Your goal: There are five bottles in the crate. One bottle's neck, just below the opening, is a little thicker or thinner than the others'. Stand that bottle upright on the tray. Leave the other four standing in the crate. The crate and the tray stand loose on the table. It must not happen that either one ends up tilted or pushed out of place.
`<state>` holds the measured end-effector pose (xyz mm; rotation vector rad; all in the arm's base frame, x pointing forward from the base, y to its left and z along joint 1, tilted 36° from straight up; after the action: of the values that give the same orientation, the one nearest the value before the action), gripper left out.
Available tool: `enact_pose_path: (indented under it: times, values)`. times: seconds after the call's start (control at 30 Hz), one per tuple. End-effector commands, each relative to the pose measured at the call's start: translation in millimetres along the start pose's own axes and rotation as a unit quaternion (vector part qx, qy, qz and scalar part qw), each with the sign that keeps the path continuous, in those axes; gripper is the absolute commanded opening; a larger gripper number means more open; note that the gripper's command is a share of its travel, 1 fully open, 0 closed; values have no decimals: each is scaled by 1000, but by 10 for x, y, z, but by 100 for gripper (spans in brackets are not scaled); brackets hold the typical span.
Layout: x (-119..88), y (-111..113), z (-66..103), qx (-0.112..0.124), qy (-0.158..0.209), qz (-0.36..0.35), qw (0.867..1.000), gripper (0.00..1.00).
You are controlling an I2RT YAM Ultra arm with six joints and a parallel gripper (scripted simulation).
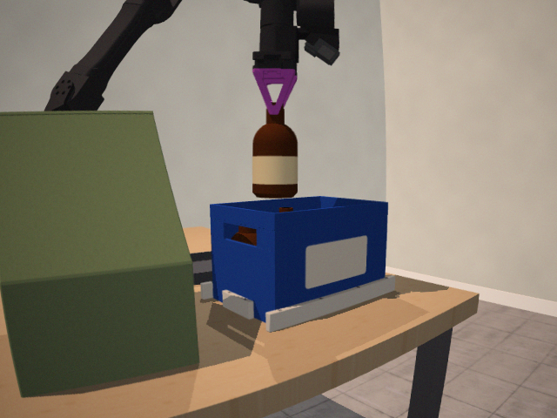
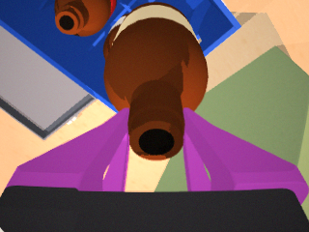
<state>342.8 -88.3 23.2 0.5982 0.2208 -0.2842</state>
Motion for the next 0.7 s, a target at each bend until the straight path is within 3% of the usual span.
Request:
enact_pose_path:
  times: [0.0, 0.07, 0.23, 0.43, 0.67]
  values:
    - [17, 51, 199, 0, -31, -4, 1000, 0]
    - [-31, 90, 132, 1, -21, -5, 1000, 0]
    - [3, 119, 188, 0, -33, -4, 999, 0]
    - [-63, 280, 117, 0, -19, 0, 1000, 0]
    - [-72, 396, 180, 1, -28, -3, 1000, 0]
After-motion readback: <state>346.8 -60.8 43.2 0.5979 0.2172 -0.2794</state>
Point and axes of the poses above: the point where the finger pads meet when closed, its own z axis back along the fingers, its own y axis across the jaws, x = y × z, the point moved 3 cm from there along z, back along the fingers, and after that the axes turned 14 degrees about z, right-handed, at the moved point
